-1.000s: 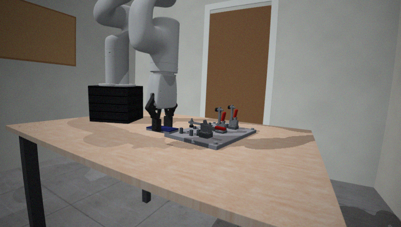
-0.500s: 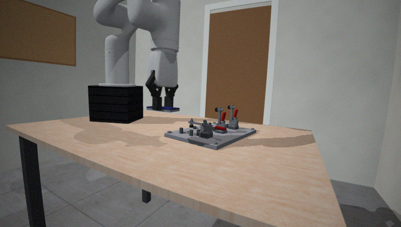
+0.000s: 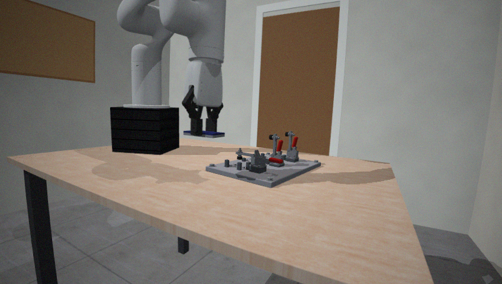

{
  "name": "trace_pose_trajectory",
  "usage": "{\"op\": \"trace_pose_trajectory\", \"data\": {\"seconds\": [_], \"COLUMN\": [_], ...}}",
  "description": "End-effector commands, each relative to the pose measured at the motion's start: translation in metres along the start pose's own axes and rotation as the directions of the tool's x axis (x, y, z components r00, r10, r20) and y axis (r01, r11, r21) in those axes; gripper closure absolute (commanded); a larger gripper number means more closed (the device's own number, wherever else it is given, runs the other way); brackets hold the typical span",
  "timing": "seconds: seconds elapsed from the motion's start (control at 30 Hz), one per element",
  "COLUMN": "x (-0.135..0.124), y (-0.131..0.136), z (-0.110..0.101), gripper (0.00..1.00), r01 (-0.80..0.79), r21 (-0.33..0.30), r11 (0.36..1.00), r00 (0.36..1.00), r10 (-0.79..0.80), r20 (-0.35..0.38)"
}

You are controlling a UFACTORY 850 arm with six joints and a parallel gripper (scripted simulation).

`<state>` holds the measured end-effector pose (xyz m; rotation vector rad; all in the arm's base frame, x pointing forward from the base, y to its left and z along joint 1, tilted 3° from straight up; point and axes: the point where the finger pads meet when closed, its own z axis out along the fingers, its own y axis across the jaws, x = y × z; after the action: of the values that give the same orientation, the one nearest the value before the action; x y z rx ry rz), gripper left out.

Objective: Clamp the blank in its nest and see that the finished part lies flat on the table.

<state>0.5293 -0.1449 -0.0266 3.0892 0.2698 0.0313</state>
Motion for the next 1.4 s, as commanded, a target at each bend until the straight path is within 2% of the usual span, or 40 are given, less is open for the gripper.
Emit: {"op": "trace_pose_trajectory", "data": {"seconds": [0.0,0.23,0.6,1.37], "x": [0.001,0.001,-0.001,-0.02], "y": [0.0,0.0,0.0,-0.003], "z": [-0.001,-0.001,0.001,0.024], "gripper": [1.0,1.0,1.0,1.0], "r01": [-0.031,-0.163,-0.164,-0.164], "r21": [-0.001,-0.001,-0.001,-0.001], "r11": [1.0,0.987,0.986,0.986], "r00": [1.0,0.987,0.986,0.986], "r10": [0.031,0.163,0.164,0.164], "r20": [-0.002,-0.002,-0.002,-0.002]}}
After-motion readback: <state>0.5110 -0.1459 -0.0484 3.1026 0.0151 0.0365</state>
